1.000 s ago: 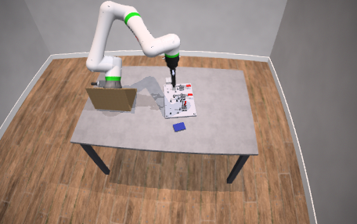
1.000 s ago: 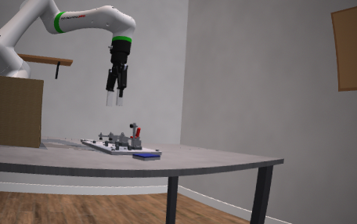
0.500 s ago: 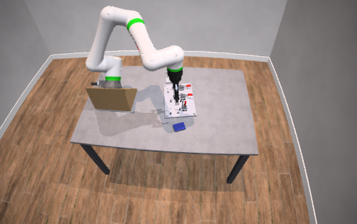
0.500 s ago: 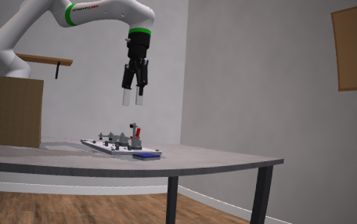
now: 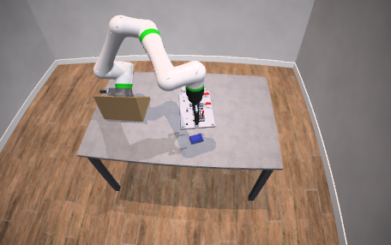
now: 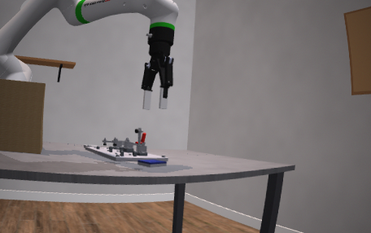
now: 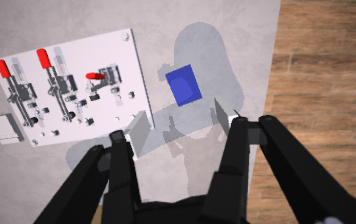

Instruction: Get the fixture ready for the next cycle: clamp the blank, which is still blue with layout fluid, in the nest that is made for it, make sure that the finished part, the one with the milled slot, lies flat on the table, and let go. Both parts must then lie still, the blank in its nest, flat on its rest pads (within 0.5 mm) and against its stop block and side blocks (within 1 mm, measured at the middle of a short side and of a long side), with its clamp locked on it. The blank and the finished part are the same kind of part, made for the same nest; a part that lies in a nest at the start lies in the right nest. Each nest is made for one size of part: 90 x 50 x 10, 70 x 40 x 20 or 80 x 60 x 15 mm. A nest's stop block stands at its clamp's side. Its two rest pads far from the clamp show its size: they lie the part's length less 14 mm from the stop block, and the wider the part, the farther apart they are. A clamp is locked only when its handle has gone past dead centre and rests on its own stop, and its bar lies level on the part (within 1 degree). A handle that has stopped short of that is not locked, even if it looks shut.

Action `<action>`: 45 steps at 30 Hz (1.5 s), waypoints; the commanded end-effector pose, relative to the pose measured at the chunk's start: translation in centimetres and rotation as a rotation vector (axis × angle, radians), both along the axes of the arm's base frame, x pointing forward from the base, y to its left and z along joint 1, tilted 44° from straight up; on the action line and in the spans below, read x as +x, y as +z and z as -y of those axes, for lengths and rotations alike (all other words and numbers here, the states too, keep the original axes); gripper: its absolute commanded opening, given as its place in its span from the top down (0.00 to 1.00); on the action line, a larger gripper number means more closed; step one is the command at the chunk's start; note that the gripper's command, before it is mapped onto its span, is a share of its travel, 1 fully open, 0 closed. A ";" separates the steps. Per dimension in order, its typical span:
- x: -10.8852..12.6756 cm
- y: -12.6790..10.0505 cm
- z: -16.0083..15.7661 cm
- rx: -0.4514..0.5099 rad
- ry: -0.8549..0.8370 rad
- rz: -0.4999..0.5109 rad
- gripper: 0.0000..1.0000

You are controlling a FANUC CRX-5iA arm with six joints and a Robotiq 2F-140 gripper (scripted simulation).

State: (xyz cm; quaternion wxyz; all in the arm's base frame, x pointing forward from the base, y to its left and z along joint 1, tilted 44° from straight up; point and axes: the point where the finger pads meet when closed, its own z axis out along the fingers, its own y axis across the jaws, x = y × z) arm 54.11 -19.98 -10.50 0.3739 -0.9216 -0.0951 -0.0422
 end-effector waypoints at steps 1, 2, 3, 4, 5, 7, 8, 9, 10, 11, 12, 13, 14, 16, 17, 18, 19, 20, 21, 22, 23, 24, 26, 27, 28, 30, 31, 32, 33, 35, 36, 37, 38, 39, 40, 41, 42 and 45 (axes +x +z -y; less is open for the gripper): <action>0.1 -0.3 0.4 0.001 0.001 -0.001 0.42; 0.2 -0.3 0.4 0.001 0.001 -0.001 0.42; 0.2 -0.3 0.4 0.001 0.001 -0.001 0.42; 0.2 -0.3 0.4 0.001 0.001 -0.001 0.42; 0.2 -0.3 0.4 0.001 0.001 -0.001 0.42; 0.2 -0.3 0.4 0.001 0.001 -0.001 0.42; 0.2 -0.3 0.4 0.001 0.001 -0.001 0.42; 0.2 -0.3 0.4 0.001 0.001 -0.001 0.42; 0.2 -0.3 0.4 0.001 0.001 -0.001 0.42; 0.2 -0.3 0.4 0.001 0.001 -0.001 0.42; 0.2 -0.3 0.4 0.001 0.001 -0.001 0.42; 0.2 -0.3 0.4 0.001 0.001 -0.001 0.42; 0.2 -0.3 0.4 0.001 0.001 -0.001 0.42; 0.2 -0.3 0.4 0.001 0.004 0.003 0.42; 0.2 -0.3 0.4 0.000 0.011 0.010 0.42; 0.2 -0.3 0.4 0.000 0.023 0.021 0.42; 0.2 -0.3 0.4 0.000 0.038 0.036 0.42; 0.2 -0.3 0.4 0.000 0.055 0.053 0.42; 0.2 -0.3 0.4 0.000 0.074 0.071 0.42; 0.2 -0.3 0.4 0.000 0.091 0.088 0.42; 0.2 -0.3 0.4 0.000 0.107 0.102 0.42; 0.2 -0.3 0.4 0.000 0.118 0.114 0.42; 0.2 -0.3 0.4 0.000 0.118 0.114 0.42; 0.2 -0.3 0.4 -0.001 0.125 0.121 0.42; 0.2 -0.3 0.4 -0.001 0.128 0.124 0.42; 0.2 -0.3 0.4 -0.001 0.129 0.124 0.42; 0.2 -0.3 0.4 -0.001 0.129 0.124 0.42; 0.2 -0.3 0.4 -0.001 0.129 0.124 0.42; 0.2 -0.3 0.4 -0.001 0.129 0.124 0.42; 0.2 -0.3 0.4 -0.001 0.129 0.124 0.42; 0.2 -0.3 0.4 -0.001 0.129 0.124 0.42; 0.2 -0.3 0.4 -0.001 0.129 0.124 0.42; 0.2 -0.3 0.4 -0.001 0.129 0.124 0.42; 0.2 -0.3 0.4 -0.001 0.129 0.124 0.42; 0.2 -0.3 0.4 -0.001 0.129 0.124 0.42; 0.2 -0.3 0.4 -0.001 0.129 0.124 0.42; 0.2 -0.3 0.4 -0.001 0.129 0.124 0.42; 0.2 -0.3 0.4 -0.001 0.129 0.124 0.42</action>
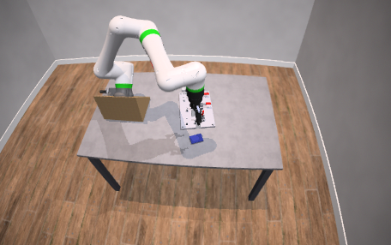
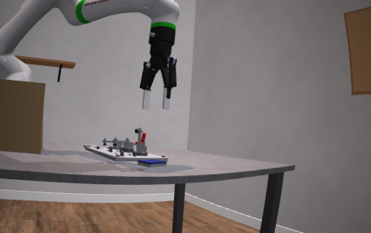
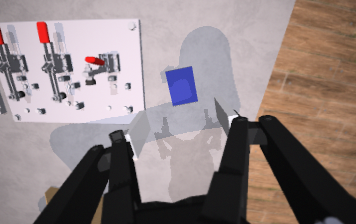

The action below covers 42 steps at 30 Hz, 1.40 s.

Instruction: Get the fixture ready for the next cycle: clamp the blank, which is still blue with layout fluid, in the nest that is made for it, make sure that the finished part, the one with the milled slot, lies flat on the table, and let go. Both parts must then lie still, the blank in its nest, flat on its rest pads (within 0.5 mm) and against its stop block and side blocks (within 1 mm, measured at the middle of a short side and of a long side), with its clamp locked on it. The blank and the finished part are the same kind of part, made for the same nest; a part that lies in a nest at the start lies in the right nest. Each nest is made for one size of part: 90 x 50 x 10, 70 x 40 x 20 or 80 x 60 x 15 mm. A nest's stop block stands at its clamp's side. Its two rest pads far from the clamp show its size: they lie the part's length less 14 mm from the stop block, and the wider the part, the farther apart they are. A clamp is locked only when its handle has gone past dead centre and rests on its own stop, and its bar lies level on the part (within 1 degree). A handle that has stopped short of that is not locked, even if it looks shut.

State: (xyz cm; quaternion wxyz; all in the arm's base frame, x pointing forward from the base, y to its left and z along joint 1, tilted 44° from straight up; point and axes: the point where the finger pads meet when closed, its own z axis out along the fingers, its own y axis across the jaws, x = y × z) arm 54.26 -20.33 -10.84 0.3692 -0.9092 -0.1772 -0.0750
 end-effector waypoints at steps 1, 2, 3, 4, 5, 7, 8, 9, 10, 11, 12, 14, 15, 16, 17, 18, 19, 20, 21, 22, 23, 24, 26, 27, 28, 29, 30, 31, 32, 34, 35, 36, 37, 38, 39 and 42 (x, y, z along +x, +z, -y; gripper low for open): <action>0.0 0.0 0.0 0.000 0.000 0.000 0.42; 0.0 0.0 0.0 0.000 0.000 0.000 0.42; 0.0 0.0 0.0 0.000 0.000 0.000 0.42; 0.0 0.0 0.0 0.000 0.000 0.000 0.42; 0.0 0.0 0.0 0.000 0.000 0.000 0.42; 0.0 0.0 0.0 0.000 0.000 0.000 0.42; 0.0 0.0 0.0 0.000 0.000 0.000 0.42; 0.0 0.0 0.0 0.000 0.000 0.000 0.42; 0.0 0.0 0.0 0.000 0.000 0.000 0.42; 0.0 0.0 0.0 0.000 0.000 0.000 0.42; 0.0 0.0 0.0 0.000 0.000 0.000 0.42; 0.0 0.0 0.0 0.000 0.000 0.000 0.42; 0.0 0.0 0.0 0.000 0.000 0.000 0.42; 0.0 0.0 0.0 0.000 0.000 0.000 0.42; 0.0 0.0 0.0 0.000 0.000 0.000 0.42; 0.0 0.0 0.0 0.000 0.000 0.000 0.42; 0.0 0.0 0.0 0.000 0.000 0.000 0.42; 0.0 0.0 0.0 0.000 0.000 0.000 0.42; 0.0 0.0 0.0 0.000 0.000 0.000 0.42; 0.0 0.0 0.0 0.000 0.000 0.000 0.42; 0.0 0.0 0.0 0.000 0.000 0.000 0.42; 0.0 -0.1 0.0 0.000 0.000 0.000 0.42; 0.0 -0.2 -0.1 0.000 0.000 0.000 0.42; 0.0 -0.2 -0.2 0.000 0.000 0.000 0.42; 0.0 -0.3 -0.3 0.000 0.000 0.000 0.42; 0.0 -0.4 -0.4 0.000 0.000 0.000 0.42; 0.0 -0.6 -0.5 0.000 0.000 0.000 0.42; 0.0 -0.6 -0.5 0.000 0.000 0.000 0.42; 0.0 -0.6 -0.5 0.000 0.000 0.000 0.42; 0.0 -0.9 -0.8 0.000 0.000 0.000 0.42; 0.0 -1.1 -1.0 0.000 0.000 0.000 0.42; 0.0 -1.3 -1.2 0.000 0.000 0.000 0.42; 0.0 -1.5 -1.4 0.000 0.000 0.000 0.42; 0.0 -1.7 -1.7 0.000 0.000 0.000 0.42; 0.0 -2.0 -1.9 0.000 0.000 0.000 0.42; 0.0 -2.9 -2.8 0.000 0.000 0.000 0.42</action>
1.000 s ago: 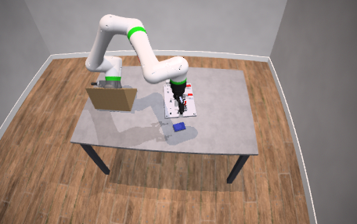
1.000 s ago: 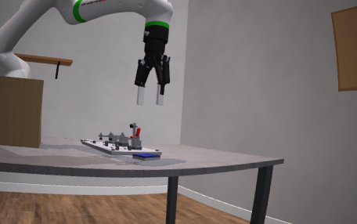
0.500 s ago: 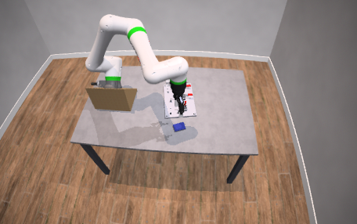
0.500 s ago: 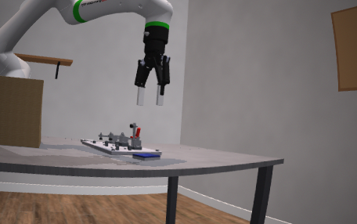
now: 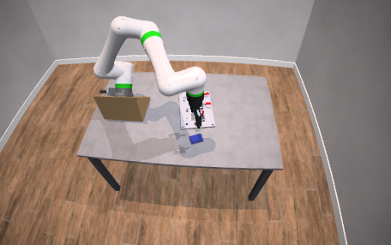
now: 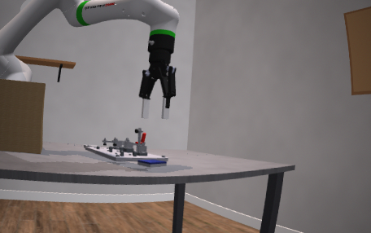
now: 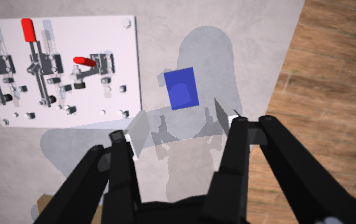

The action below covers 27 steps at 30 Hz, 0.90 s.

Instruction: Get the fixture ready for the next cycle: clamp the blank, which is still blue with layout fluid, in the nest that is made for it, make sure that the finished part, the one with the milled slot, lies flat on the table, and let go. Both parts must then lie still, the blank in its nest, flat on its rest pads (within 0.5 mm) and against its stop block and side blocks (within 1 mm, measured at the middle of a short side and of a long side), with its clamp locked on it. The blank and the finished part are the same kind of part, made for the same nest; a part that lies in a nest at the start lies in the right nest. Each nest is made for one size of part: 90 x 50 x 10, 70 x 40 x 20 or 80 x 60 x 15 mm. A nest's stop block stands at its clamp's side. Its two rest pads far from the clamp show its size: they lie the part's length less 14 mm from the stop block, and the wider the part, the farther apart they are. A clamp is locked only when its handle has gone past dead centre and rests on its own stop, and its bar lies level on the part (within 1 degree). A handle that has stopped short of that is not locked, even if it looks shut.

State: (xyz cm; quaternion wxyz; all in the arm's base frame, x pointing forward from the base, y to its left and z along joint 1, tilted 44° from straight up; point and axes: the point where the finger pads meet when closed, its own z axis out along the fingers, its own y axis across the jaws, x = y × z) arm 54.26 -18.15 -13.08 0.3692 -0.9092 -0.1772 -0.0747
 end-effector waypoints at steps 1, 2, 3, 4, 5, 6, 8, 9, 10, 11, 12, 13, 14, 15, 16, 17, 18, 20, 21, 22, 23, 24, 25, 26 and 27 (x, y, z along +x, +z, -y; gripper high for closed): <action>0.0 -1.0 -1.0 0.000 0.000 0.001 0.42; 0.0 -1.4 -1.3 0.000 0.000 0.001 0.42; 0.0 -1.7 -1.6 0.000 0.000 0.001 0.42; 0.0 -2.1 -2.0 0.000 0.000 0.001 0.42; 0.0 -2.5 -2.4 0.000 0.000 0.001 0.42; 0.0 -2.5 -2.4 0.000 0.000 0.001 0.42; 0.0 -2.8 -2.7 0.000 0.000 0.001 0.42; 0.1 -3.2 -3.1 0.000 0.000 0.001 0.42; 0.1 -3.6 -3.5 0.000 0.000 0.001 0.42; 0.1 -4.0 -3.8 0.000 0.000 0.001 0.42; 0.1 -4.3 -4.2 0.000 0.000 0.001 0.42; 0.1 -4.7 -4.5 0.000 0.000 0.001 0.42; 0.1 -5.0 -4.9 0.000 0.000 0.001 0.42; 0.1 -5.4 -5.2 0.000 0.000 0.001 0.42; 0.1 -5.7 -5.5 0.000 0.000 0.001 0.42; 0.1 -6.0 -5.9 0.000 0.000 0.001 0.42; 0.1 -6.4 -6.2 0.000 0.000 0.001 0.42; 0.1 -6.9 -6.7 0.000 0.000 0.001 0.42; 0.1 -7.2 -6.9 0.000 0.000 0.001 0.42; 0.1 -7.4 -7.2 0.000 0.000 0.001 0.42; 0.1 -7.4 -7.2 0.000 0.000 0.001 0.42; 0.1 -7.4 -7.2 0.000 0.000 0.001 0.42; 0.1 -7.6 -7.4 0.000 0.000 0.001 0.42; 0.1 -7.8 -7.5 0.000 0.000 0.001 0.42; 0.1 -7.9 -7.7 0.000 0.000 0.001 0.42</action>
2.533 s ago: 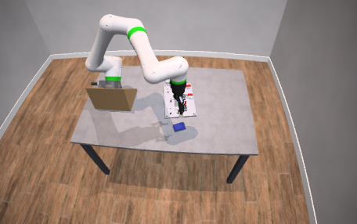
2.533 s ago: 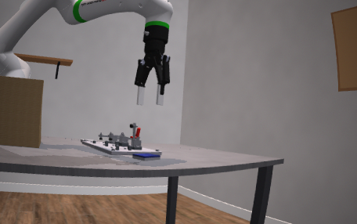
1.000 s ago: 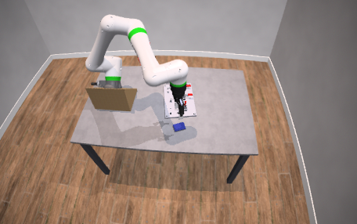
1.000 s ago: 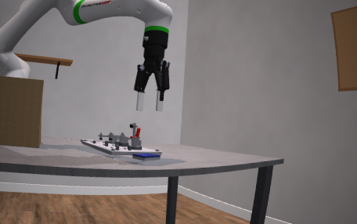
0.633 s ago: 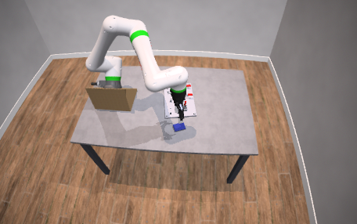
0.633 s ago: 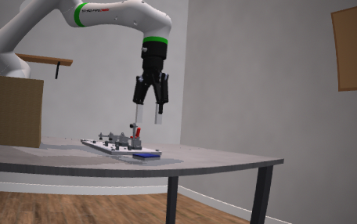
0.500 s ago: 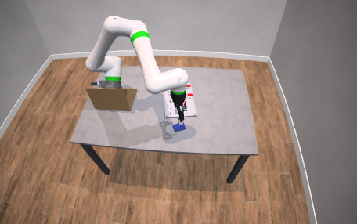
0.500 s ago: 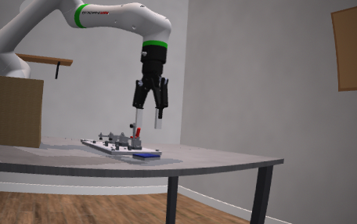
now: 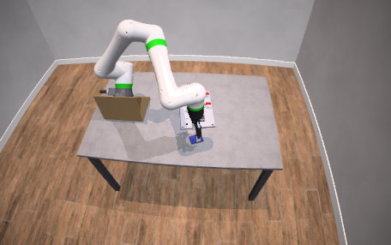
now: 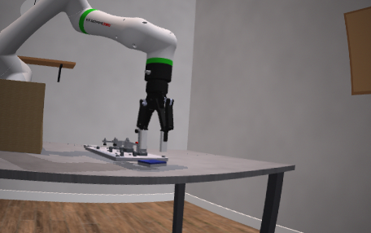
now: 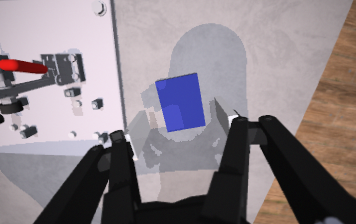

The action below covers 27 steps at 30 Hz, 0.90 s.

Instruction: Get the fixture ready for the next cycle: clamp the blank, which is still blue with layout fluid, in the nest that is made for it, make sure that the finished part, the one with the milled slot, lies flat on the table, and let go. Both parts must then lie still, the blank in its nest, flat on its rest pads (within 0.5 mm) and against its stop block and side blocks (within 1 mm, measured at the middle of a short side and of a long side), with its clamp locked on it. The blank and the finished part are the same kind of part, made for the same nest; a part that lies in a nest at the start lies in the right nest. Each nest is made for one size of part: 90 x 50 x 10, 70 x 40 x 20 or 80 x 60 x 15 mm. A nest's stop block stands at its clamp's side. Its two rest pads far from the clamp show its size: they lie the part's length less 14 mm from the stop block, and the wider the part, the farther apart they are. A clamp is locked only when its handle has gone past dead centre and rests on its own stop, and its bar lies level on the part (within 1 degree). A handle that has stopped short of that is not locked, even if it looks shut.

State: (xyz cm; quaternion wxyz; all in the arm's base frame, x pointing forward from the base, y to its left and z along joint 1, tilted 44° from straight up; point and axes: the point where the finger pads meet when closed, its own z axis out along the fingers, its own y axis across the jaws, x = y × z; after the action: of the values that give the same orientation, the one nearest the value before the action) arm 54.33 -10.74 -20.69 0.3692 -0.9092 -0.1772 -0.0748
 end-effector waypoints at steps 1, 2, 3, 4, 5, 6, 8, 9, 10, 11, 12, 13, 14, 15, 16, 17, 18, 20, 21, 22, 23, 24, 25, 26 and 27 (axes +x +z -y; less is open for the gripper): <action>0.0 -0.5 -0.4 0.000 0.000 0.000 0.42; 0.0 -0.6 -0.5 0.000 0.000 0.000 0.42; 0.0 -0.7 -0.6 0.000 0.000 0.000 0.42; 0.0 -0.7 -0.7 0.000 0.000 0.000 0.42; 0.0 -0.8 -0.7 0.000 0.000 0.000 0.42; 0.0 -0.8 -0.8 0.000 0.000 0.000 0.42; 0.0 -0.9 -0.8 0.000 0.000 0.000 0.42; 0.0 -0.9 -0.8 0.000 0.000 0.000 0.42; 0.0 -0.9 -0.8 0.000 0.000 0.000 0.42; 0.0 -0.9 -0.8 0.000 0.000 0.000 0.42; 0.0 -0.9 -0.8 0.000 0.000 0.000 0.42; 0.0 -0.9 -0.8 0.000 0.000 0.000 0.42; 0.0 -0.9 -0.8 0.000 0.000 0.000 0.42; 0.0 -0.9 -0.8 0.000 0.000 0.000 0.42; 0.0 -0.9 -0.8 0.000 0.000 0.000 0.42; 0.0 -0.9 -0.8 0.000 0.000 0.000 0.42; 0.0 -0.9 -0.8 0.000 0.000 0.000 0.42; 0.0 -0.9 -0.8 0.000 0.000 0.000 0.42; 0.0 -0.9 -0.8 0.000 0.000 0.000 0.42; 0.0 -0.9 -0.8 0.000 0.000 0.000 0.42; 0.0 -0.9 -0.8 0.000 0.000 0.000 0.42; 0.0 -0.9 -0.8 0.000 0.000 0.000 0.42; 0.0 -0.9 -0.9 0.000 0.000 0.000 0.42; 0.0 -1.0 -0.9 0.000 0.000 0.000 0.42; 0.0 -1.0 -1.0 0.000 0.000 0.000 0.42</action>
State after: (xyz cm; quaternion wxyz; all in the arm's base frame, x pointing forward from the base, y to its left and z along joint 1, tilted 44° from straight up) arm 54.35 -9.81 -21.64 0.3692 -0.9092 -0.1772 -0.0750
